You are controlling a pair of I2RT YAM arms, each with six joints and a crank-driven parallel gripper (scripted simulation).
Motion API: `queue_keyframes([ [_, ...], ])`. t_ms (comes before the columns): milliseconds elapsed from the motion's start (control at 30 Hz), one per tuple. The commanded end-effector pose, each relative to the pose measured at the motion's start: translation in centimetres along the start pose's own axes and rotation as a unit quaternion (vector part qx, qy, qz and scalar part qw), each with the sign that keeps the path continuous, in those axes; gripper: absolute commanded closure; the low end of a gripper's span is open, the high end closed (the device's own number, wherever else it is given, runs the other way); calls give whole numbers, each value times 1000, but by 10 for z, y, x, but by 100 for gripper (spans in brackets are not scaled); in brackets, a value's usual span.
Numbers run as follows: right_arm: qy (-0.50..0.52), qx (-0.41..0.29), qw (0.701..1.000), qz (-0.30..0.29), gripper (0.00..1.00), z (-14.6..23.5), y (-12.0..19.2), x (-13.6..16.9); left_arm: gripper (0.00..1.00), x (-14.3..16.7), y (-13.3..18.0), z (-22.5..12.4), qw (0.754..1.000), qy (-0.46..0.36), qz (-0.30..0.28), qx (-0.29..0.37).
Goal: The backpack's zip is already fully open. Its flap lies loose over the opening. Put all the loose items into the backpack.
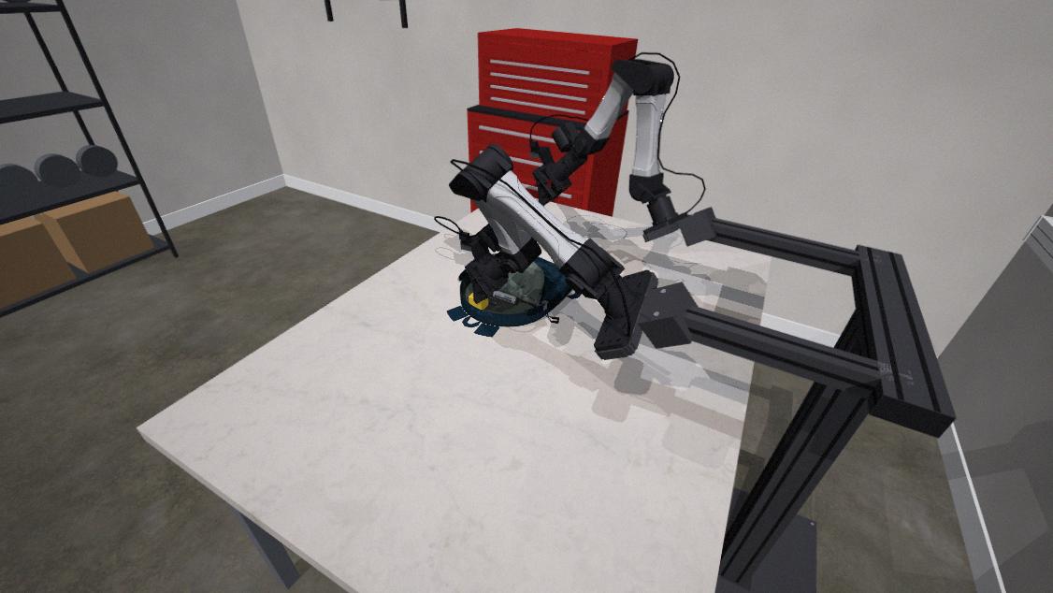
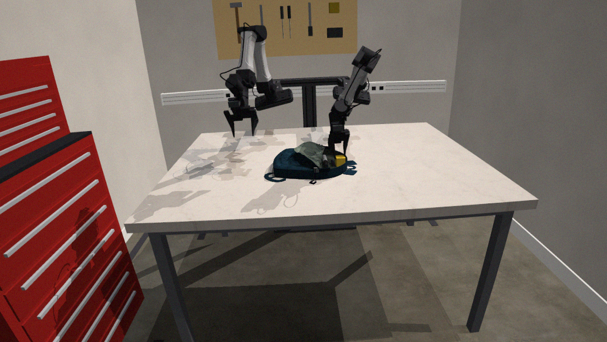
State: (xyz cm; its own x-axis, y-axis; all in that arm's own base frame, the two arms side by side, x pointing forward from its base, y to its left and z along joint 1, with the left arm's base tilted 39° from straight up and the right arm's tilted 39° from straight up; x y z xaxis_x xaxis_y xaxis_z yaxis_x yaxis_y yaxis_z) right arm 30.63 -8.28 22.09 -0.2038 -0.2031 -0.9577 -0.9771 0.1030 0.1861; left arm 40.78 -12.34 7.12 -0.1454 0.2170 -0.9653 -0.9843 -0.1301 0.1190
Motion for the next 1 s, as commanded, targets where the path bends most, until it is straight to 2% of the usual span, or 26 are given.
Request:
queue_keyframes([
  [0,2,0,1000,-9,10,0,1,-6,56,-6,1,-3,1000,5,-8,3],
  [33,2,0,1000,-9,10,0,1,-6,56,-6,1,-3,1000,5,-8,3],
  [67,2,0,1000,-9,10,0,1,-6,48,-6,1,-3,1000,5,-8,3],
  [267,2,0,1000,-9,10,0,1,-6,48,-6,1,-3,1000,5,-8,3],
  [300,2,0,1000,-9,10,0,1,-6,41,-6,1,-3,1000,5,-8,3],
  [967,2,0,1000,-9,10,0,1,-6,41,-25,24,-5,1000,6,-9,5],
])
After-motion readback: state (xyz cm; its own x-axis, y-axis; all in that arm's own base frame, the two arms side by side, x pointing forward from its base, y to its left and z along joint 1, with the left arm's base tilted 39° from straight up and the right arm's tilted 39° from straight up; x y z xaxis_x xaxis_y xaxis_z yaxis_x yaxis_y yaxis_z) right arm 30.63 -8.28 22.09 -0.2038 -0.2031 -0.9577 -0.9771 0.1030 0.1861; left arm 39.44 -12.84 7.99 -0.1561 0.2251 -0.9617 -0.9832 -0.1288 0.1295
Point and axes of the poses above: on each arm, the point where the finger pads meet when closed, its own y axis back along the fingers, its own z axis across the jaws, x = y × z, the point moved 6 cm from there along y, back along the fingers, and after that the axes turned 1 degree about y, right-handed, at the moved point
